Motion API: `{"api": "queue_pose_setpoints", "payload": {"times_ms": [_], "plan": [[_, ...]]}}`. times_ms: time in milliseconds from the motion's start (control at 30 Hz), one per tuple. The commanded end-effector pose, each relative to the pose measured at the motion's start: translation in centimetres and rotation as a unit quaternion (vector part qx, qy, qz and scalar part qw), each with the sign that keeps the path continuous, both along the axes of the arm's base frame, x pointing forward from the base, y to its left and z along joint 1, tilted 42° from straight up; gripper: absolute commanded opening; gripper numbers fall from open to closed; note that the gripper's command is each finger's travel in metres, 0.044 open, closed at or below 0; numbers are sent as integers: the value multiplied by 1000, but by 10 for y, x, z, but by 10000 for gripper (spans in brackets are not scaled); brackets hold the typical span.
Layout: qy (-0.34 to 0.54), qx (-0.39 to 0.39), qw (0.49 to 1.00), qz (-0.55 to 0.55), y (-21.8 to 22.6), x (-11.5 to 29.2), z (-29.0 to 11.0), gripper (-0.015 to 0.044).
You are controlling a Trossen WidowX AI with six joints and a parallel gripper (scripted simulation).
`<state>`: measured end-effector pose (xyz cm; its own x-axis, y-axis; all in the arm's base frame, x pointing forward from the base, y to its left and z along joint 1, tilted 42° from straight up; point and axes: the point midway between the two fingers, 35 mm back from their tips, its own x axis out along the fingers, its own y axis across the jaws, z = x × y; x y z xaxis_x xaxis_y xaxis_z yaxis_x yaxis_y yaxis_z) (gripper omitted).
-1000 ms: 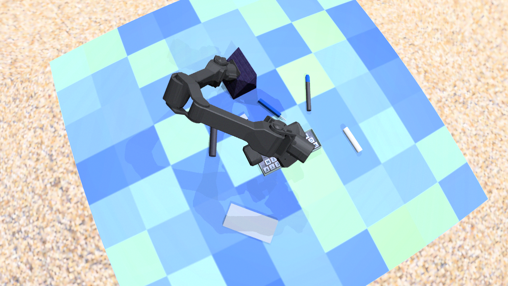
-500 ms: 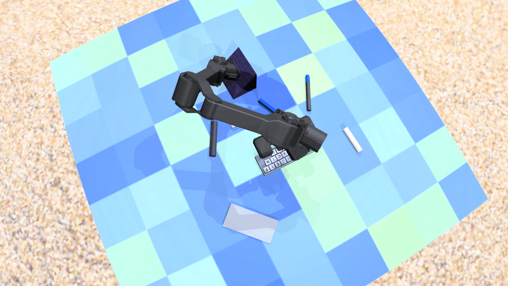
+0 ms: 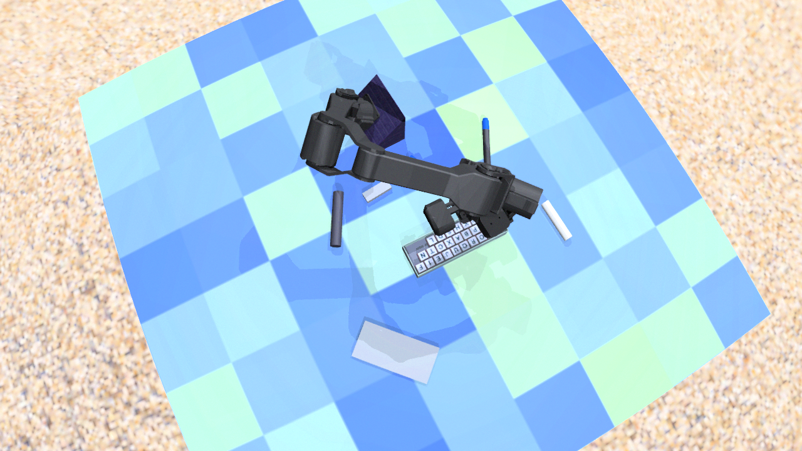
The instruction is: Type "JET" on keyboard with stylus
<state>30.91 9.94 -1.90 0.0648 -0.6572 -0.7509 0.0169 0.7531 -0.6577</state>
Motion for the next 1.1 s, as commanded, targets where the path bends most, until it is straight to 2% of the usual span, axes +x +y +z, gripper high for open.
{"api": "queue_pose_setpoints", "payload": {"times_ms": [0,133,433,567,700,1067], "plan": [[1,2,1000,-1,15,-1,13,0],[1,2,1000,-1,40,-4,42,0],[-2,3,1000,4,37,-3,37,0],[-2,3,1000,3,37,-3,37,105],[-2,3,1000,3,37,-3,37,0],[-2,3,1000,3,37,-3,37,0]]}}
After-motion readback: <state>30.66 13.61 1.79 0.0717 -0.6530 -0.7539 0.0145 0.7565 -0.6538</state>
